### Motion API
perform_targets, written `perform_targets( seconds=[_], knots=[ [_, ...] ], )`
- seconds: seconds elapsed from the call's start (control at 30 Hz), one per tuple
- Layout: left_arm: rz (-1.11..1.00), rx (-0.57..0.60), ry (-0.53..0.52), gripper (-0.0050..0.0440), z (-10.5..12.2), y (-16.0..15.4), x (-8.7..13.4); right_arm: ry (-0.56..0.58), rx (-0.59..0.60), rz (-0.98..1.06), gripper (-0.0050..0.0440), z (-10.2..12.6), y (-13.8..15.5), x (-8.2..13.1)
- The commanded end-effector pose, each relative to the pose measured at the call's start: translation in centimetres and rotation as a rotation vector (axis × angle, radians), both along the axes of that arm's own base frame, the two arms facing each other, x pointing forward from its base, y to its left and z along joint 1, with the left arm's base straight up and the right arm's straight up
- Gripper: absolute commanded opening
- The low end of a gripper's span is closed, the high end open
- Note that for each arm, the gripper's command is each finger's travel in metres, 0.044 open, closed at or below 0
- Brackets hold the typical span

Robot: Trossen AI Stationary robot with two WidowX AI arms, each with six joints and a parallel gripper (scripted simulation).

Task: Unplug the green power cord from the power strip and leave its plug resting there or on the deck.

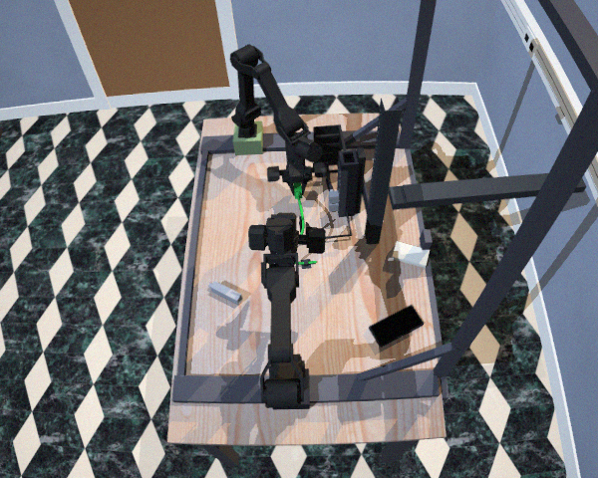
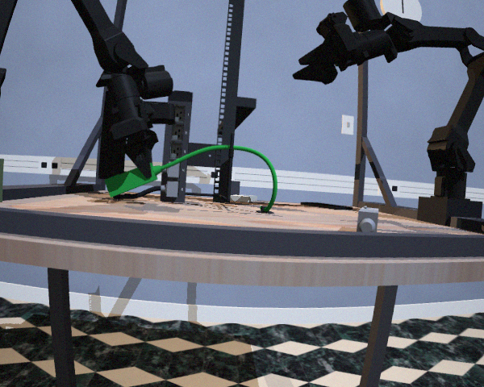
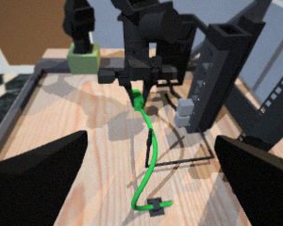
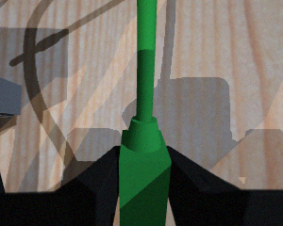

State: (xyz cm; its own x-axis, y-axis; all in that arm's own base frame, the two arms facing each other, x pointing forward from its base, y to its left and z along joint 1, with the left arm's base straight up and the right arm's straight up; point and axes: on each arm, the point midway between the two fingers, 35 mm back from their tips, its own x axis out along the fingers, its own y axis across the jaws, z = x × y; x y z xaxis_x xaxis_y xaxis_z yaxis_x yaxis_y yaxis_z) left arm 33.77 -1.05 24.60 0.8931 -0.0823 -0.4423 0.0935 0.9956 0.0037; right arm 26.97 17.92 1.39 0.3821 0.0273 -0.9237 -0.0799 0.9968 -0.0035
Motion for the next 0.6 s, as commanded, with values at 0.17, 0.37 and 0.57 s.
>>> perform_targets(
  seconds=[0.17, 0.37, 0.57],
  knots=[
    [0.000, 0.000, -0.030, 0.0400, 1.1, 0.0, 0.0, -0.044, 0.017, -0.018, 0.0078, 0.0, 0.0, 0.6],
    [0.000, 0.000, -0.030, 0.0400, 1.1, 0.0, 0.0, -0.041, 0.018, -0.015, 0.0078, -0.7, 0.1, 0.2],
    [0.000, 0.000, -0.030, 0.0400, 1.1, 0.0, 0.0, -0.049, 0.028, -0.014, 0.0078, -0.7, 0.1, -0.1]
  ],
)
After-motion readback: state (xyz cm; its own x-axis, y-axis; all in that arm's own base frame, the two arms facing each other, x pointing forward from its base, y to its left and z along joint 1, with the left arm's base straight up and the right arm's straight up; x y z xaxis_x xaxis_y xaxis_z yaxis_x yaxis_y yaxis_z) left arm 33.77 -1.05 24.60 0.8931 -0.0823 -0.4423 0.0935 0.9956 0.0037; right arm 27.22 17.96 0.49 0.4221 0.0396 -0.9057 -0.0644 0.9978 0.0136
